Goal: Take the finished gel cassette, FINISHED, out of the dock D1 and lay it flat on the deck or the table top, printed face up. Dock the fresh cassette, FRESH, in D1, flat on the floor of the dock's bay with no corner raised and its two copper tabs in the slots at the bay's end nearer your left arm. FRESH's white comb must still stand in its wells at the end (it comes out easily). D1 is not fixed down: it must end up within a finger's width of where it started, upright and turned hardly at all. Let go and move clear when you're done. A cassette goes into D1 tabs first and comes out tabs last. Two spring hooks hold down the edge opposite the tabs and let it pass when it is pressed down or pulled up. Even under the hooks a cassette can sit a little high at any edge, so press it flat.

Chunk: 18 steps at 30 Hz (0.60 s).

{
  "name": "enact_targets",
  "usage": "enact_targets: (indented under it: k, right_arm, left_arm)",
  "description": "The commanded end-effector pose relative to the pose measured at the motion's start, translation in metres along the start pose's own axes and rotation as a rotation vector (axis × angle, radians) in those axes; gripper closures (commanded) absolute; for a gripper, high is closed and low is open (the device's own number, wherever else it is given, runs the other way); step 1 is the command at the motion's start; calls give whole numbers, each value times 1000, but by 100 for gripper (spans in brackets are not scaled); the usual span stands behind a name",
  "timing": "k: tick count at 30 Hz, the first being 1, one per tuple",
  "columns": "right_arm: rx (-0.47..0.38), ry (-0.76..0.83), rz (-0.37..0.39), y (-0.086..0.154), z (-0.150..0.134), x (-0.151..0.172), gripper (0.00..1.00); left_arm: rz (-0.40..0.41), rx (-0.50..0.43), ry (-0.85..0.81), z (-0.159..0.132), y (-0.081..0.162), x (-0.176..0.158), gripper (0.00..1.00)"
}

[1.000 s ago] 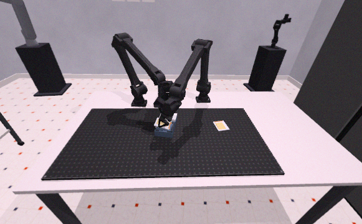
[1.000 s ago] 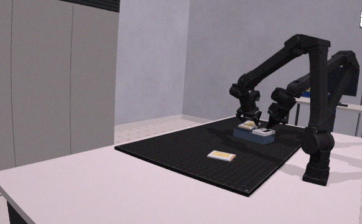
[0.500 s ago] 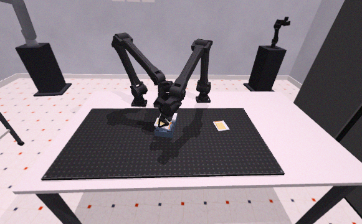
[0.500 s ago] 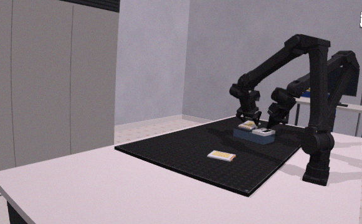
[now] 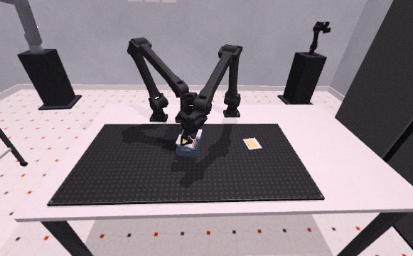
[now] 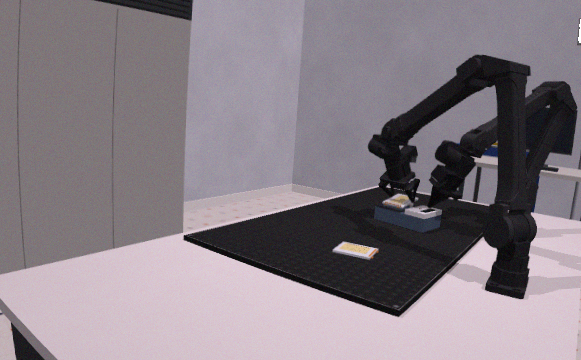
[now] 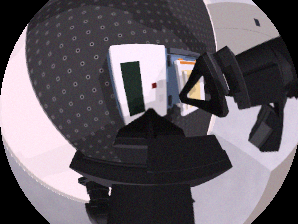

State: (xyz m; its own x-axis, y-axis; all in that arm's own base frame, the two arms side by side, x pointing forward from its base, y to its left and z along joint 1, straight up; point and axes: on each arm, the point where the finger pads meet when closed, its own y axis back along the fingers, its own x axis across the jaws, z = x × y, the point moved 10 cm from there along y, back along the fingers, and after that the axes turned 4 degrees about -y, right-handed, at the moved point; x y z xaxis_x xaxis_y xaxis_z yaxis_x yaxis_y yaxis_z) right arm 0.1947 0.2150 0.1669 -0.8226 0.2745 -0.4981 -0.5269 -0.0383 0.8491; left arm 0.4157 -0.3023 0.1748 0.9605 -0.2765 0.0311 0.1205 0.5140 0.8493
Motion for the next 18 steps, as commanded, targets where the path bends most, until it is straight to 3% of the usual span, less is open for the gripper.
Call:
enact_targets:
  k: [1, 18]
  right_arm:
    - [139, 70, 102, -41, -38, 38, 100]
    - [139, 70, 102, -41, -38, 38, 100]
  left_arm:
    - [39, -13, -28, 13, 8, 9, 100]
    - [42, -14, -29, 14, 9, 10, 100]
